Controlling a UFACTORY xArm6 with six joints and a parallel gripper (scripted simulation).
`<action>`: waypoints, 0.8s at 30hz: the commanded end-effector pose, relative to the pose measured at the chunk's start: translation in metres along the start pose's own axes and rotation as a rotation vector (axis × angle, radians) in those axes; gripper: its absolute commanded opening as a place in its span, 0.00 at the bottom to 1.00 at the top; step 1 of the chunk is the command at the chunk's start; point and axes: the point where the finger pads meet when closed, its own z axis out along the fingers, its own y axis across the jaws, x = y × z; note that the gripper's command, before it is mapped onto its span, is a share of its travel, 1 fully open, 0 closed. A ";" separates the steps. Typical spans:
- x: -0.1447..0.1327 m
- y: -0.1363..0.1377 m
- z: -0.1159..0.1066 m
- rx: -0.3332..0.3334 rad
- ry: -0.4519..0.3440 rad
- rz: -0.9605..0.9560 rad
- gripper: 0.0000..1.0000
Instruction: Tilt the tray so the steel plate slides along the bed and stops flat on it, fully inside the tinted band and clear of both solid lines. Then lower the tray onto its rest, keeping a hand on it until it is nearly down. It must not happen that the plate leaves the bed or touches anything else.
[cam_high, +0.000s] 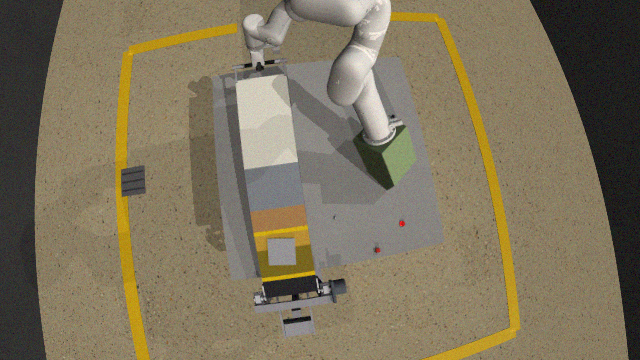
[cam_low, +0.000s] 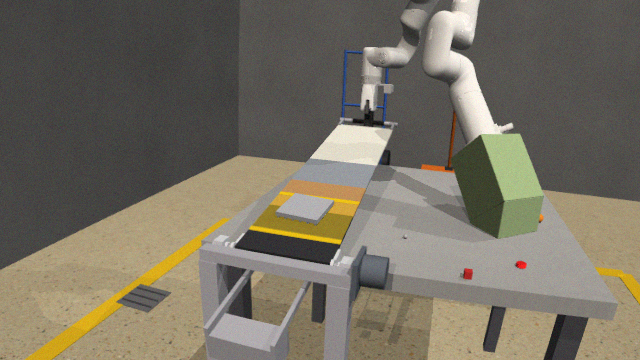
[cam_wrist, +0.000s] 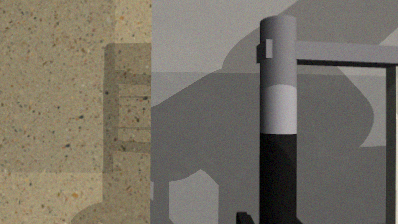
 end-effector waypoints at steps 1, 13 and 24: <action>-0.002 -0.006 0.033 0.001 0.000 0.000 0.00; -0.002 -0.012 0.113 0.001 0.000 0.000 0.00; -0.002 -0.012 0.113 0.001 0.000 0.000 0.00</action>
